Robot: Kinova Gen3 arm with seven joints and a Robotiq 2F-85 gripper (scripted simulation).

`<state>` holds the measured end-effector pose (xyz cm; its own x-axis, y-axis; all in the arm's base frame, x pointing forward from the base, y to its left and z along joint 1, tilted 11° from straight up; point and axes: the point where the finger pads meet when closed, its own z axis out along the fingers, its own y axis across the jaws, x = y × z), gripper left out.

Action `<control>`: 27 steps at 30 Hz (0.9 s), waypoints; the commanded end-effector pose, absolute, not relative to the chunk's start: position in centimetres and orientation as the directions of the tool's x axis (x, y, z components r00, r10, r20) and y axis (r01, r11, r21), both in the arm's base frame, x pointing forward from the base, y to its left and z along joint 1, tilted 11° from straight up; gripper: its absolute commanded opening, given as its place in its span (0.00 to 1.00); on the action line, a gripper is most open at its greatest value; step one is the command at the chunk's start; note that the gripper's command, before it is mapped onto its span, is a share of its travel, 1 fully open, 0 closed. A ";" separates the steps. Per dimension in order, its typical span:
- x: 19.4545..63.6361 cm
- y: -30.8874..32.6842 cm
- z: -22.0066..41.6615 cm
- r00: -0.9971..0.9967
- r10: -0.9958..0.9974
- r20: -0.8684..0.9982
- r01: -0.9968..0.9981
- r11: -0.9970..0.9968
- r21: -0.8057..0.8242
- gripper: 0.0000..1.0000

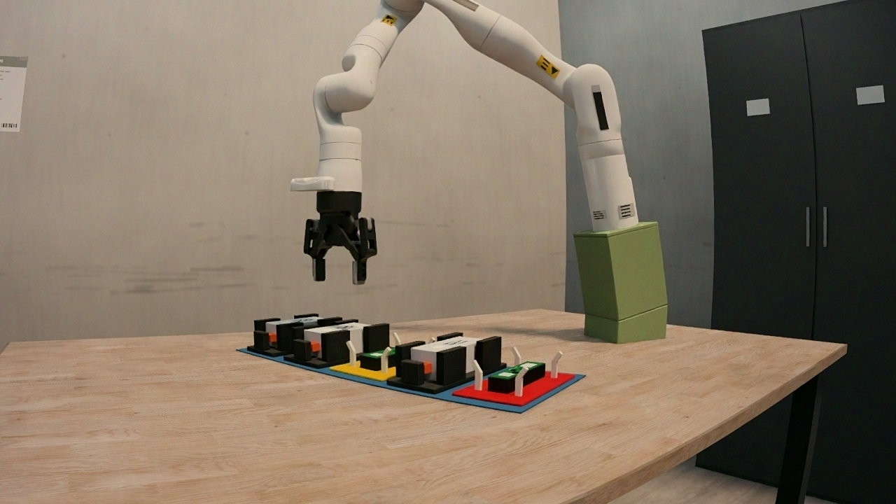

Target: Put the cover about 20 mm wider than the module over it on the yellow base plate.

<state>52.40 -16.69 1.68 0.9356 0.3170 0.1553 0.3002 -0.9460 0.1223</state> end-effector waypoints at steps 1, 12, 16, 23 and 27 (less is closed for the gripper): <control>52.4 -16.7 1.8 0.935 0.317 0.157 0.300 -0.946 0.124 1.00; 52.4 -16.4 1.2 0.935 0.317 0.157 0.300 -0.946 0.124 1.00; 52.4 -16.4 1.2 0.935 0.317 0.157 0.300 -0.946 0.124 1.00; 52.6 -16.4 0.4 0.935 0.317 0.157 0.300 -0.946 0.124 1.00; 52.7 -16.5 -0.4 0.935 0.317 0.157 0.300 -0.946 0.124 1.00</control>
